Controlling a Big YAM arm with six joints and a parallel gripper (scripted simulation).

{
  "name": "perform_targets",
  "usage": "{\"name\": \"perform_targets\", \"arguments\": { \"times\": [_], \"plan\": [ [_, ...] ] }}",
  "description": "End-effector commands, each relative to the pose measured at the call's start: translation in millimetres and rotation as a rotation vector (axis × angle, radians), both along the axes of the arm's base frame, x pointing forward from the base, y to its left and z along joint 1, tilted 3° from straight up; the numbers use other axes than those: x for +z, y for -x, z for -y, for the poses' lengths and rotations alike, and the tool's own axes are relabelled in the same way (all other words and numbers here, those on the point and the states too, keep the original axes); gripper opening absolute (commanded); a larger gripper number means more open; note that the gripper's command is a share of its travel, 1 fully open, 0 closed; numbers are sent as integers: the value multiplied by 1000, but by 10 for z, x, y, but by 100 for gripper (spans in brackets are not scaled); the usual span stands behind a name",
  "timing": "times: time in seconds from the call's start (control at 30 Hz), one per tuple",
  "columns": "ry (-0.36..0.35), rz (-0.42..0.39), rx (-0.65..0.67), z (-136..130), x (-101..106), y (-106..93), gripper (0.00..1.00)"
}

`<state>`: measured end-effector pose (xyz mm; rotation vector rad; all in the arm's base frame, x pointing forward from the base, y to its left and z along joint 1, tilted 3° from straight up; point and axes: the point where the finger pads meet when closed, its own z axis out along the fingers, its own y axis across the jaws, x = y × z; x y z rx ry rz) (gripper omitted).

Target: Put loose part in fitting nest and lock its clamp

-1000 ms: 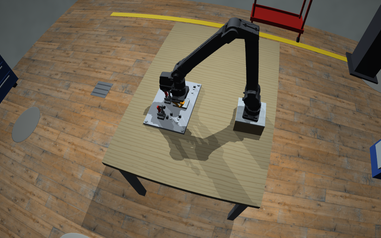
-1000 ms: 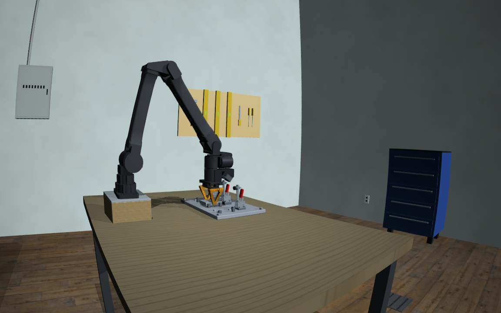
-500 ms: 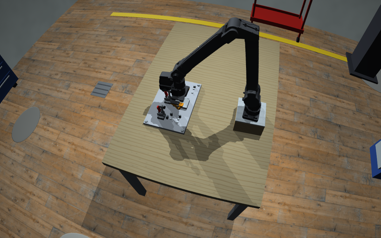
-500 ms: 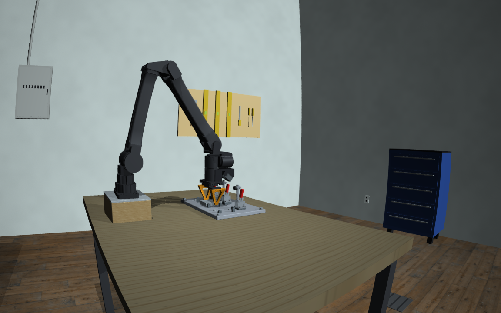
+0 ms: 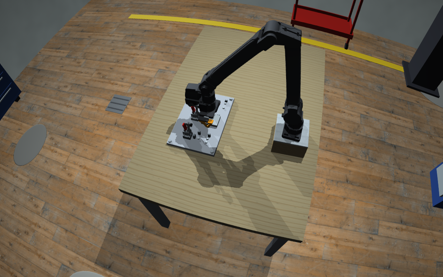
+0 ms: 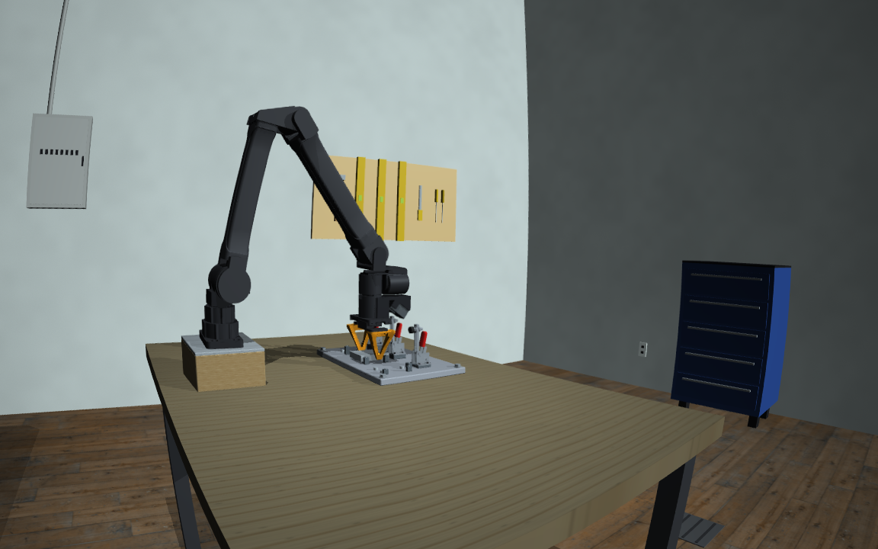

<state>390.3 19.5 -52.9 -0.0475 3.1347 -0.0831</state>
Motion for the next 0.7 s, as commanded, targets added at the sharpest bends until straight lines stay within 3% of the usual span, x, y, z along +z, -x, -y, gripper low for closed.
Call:
{"name": "perform_targets", "arguments": {
  "times": [0.0,0.33,0.67],
  "plan": [
    [1,15,12,16,47,-117,92],
    [1,16,12,16,58,-119,92],
    [-1,53,18,-25,316,-236,92]
  ]
}}
